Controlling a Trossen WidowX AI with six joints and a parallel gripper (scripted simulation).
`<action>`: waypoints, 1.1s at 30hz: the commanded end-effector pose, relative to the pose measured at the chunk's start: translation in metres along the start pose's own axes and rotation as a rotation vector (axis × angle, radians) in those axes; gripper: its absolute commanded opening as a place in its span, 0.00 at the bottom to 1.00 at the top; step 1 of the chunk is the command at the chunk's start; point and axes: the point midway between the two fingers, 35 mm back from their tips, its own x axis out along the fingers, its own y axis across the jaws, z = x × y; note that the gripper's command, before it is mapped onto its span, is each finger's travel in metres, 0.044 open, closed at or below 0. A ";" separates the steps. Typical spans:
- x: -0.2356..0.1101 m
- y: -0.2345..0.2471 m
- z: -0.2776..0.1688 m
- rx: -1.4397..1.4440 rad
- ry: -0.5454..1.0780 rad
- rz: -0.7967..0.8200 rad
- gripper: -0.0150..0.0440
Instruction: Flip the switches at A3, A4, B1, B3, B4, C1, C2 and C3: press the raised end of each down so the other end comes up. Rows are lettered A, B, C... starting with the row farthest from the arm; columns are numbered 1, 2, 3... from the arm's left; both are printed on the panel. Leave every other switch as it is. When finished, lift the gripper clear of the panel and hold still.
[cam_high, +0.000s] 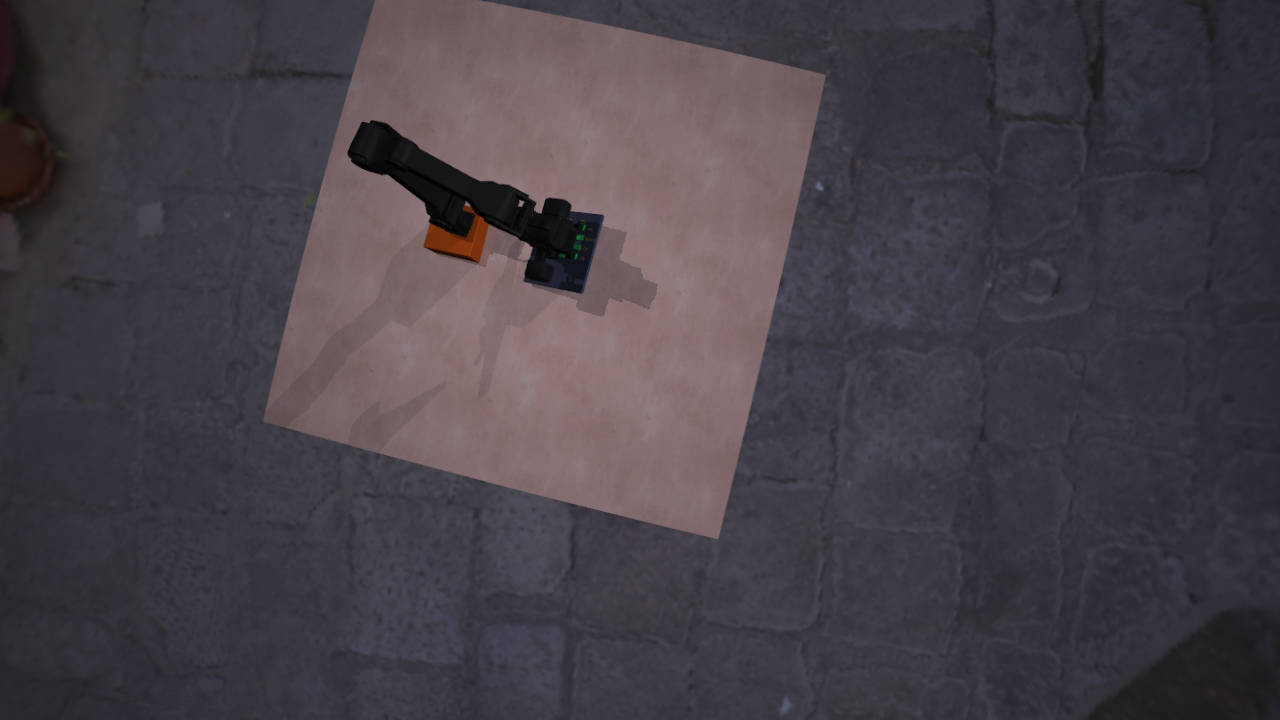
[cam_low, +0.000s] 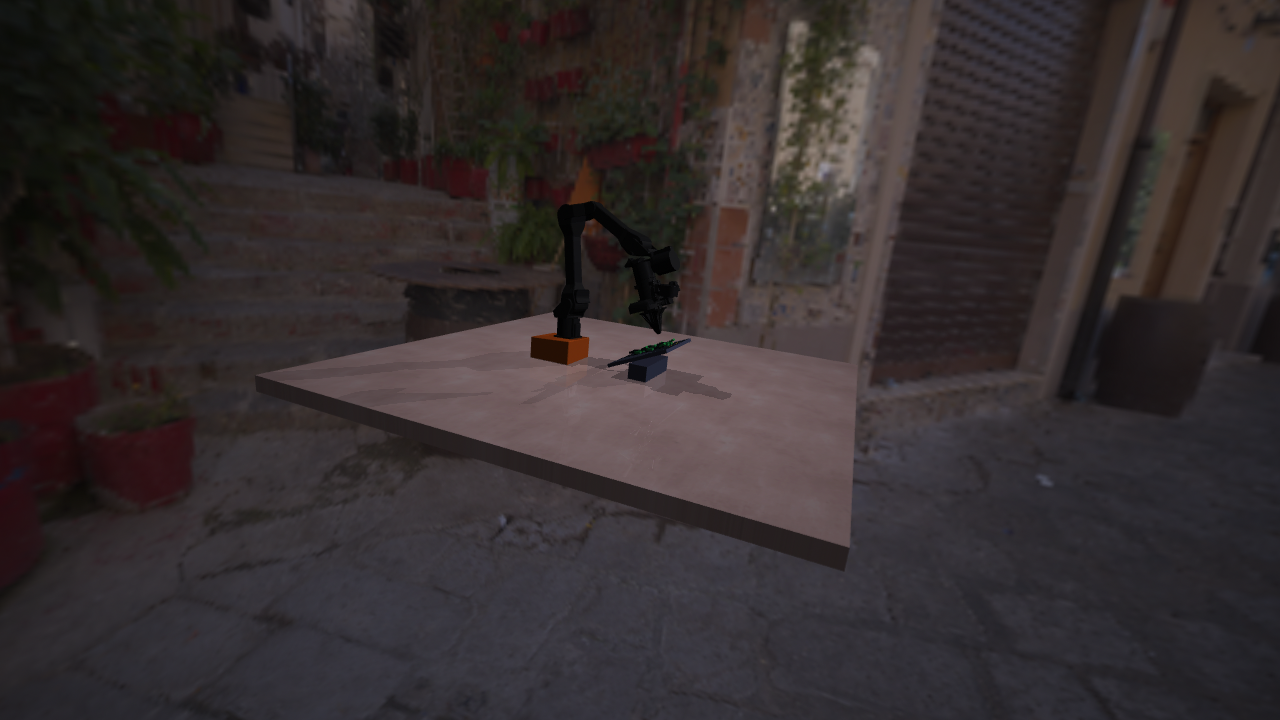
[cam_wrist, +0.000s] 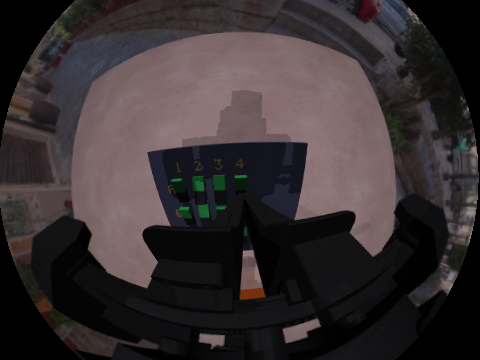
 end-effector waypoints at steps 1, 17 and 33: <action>0.005 0.000 0.000 0.000 -0.002 0.002 0.25; 0.028 0.000 0.001 0.000 -0.003 0.002 0.25; 0.028 0.000 0.001 0.000 -0.003 0.002 0.25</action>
